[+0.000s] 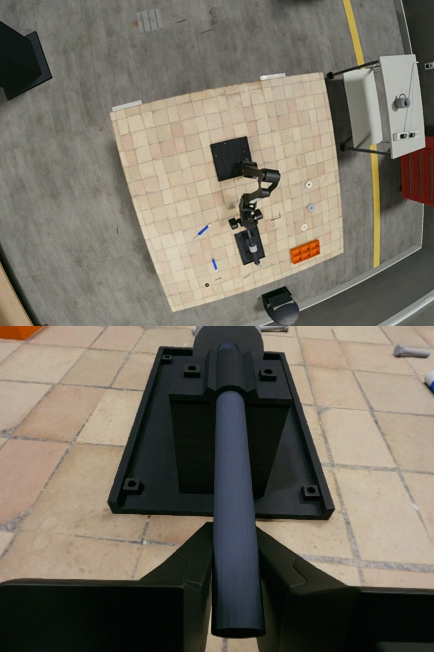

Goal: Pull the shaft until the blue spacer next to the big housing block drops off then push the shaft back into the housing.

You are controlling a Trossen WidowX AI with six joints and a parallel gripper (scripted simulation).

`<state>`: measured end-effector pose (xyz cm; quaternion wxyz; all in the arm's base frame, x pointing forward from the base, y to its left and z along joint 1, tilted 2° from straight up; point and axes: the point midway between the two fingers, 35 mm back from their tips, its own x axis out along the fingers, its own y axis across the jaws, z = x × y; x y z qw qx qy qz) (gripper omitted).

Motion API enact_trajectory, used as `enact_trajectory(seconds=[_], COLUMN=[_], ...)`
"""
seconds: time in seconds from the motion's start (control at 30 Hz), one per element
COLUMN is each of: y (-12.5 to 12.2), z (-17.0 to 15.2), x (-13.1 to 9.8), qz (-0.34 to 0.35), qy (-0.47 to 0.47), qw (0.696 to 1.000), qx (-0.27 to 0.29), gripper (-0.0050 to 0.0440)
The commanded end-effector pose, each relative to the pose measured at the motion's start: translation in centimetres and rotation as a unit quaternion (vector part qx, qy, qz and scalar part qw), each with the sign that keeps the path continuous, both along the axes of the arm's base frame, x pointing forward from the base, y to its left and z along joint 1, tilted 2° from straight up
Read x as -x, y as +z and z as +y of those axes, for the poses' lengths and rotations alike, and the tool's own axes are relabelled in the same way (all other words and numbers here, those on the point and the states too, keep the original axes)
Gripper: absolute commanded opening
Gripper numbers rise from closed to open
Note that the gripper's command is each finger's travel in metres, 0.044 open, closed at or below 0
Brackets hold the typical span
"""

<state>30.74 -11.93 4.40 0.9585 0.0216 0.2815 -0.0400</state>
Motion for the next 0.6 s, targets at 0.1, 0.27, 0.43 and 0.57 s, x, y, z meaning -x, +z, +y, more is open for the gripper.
enact_trajectory(seconds=[0.1,0.27,0.43,0.57], y=[1.16,1.17,1.3,1.15], z=[-0.3,-0.32,-0.33,-0.35], x=[-1.12,-1.31,-1.45,-1.58], qz=[-0.018,-0.018,-0.02,-0.018], qy=[0.001,0.0,0.001,0.001], qw=[1.0,1.0,1.0,1.0], qx=[0.009,0.009,0.01,0.009], gripper=[-0.005,-0.005,-0.005,-0.005])
